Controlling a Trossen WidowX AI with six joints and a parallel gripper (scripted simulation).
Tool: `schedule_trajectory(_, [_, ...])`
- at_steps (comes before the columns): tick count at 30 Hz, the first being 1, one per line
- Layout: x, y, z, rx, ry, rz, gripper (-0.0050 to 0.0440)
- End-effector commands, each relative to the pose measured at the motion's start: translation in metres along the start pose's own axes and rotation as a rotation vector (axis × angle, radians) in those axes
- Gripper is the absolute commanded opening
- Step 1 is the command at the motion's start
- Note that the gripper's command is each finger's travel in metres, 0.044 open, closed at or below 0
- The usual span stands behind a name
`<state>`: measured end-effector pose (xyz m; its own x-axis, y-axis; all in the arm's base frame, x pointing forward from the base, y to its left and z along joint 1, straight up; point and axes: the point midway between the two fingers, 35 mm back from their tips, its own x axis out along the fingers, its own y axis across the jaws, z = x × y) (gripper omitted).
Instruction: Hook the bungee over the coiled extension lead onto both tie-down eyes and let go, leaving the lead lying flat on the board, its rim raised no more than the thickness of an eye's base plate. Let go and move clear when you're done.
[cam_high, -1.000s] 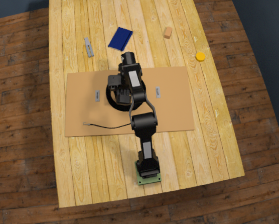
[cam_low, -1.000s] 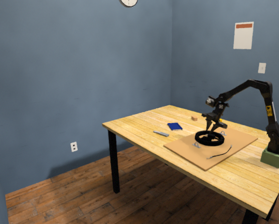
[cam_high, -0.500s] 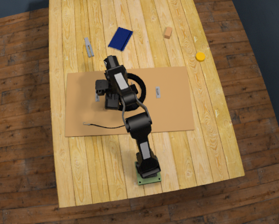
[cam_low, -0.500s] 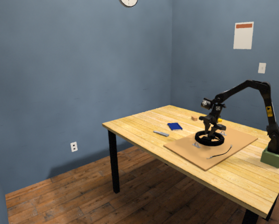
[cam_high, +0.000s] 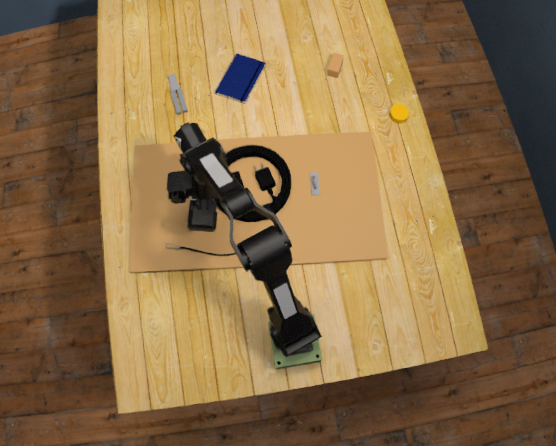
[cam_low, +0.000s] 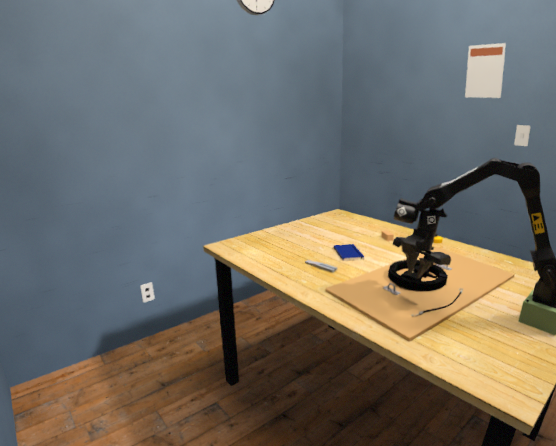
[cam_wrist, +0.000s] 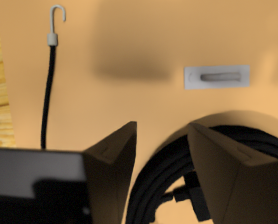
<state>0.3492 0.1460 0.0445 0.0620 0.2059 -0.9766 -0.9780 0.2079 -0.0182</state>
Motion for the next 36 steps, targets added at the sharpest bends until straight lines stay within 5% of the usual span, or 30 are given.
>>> schedule_trajectory(1, [-0.004, 0.006, 0.017, -0.001, 0.018, -0.009, 0.0150])
schedule_trajectory(36, [0.003, 0.090, 0.078, -0.021, 0.201, -0.004, 0.0150])
